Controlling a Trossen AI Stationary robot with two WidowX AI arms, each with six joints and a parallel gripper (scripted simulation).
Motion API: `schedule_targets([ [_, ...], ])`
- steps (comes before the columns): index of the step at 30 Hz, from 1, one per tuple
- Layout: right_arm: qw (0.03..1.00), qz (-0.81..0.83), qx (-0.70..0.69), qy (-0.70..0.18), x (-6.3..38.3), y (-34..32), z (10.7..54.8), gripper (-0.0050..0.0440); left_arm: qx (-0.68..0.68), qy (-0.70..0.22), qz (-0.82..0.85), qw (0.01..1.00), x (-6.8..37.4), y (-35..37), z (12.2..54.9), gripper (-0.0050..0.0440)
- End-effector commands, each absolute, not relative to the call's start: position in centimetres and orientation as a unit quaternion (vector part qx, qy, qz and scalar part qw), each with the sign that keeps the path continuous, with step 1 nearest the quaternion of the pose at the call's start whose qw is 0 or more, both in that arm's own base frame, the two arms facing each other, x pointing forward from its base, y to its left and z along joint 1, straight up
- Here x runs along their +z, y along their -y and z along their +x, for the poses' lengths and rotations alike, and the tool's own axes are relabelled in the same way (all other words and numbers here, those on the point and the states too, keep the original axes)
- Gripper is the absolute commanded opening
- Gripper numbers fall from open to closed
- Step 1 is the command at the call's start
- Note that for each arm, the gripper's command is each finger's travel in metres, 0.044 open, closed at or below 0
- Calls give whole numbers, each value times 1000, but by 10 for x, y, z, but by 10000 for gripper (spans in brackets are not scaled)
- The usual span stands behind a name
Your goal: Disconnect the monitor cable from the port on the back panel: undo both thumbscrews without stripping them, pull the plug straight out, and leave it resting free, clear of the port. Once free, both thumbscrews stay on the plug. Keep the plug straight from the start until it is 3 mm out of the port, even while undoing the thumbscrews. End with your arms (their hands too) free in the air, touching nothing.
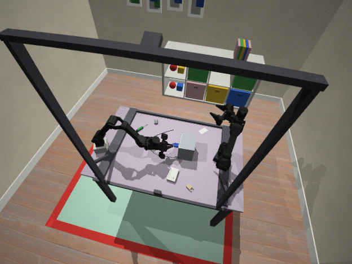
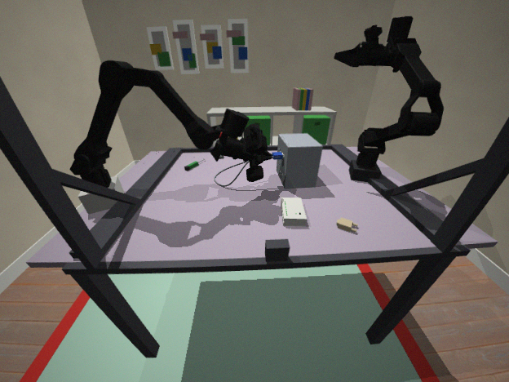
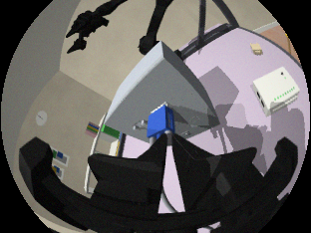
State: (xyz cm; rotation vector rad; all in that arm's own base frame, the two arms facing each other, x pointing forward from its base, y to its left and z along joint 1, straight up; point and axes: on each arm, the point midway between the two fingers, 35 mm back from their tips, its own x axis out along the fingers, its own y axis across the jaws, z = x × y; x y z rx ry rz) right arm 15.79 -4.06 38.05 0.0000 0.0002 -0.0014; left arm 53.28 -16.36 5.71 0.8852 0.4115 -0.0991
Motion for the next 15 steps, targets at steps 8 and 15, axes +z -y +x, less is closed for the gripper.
schedule_targets([
  [8,1000,-3,0,1,383,39,158,440,-47,-189,413,889,72,164,535,144],
  [15,1000,-3,0,1,383,39,158,440,-47,-189,413,889,72,164,535,312],
])
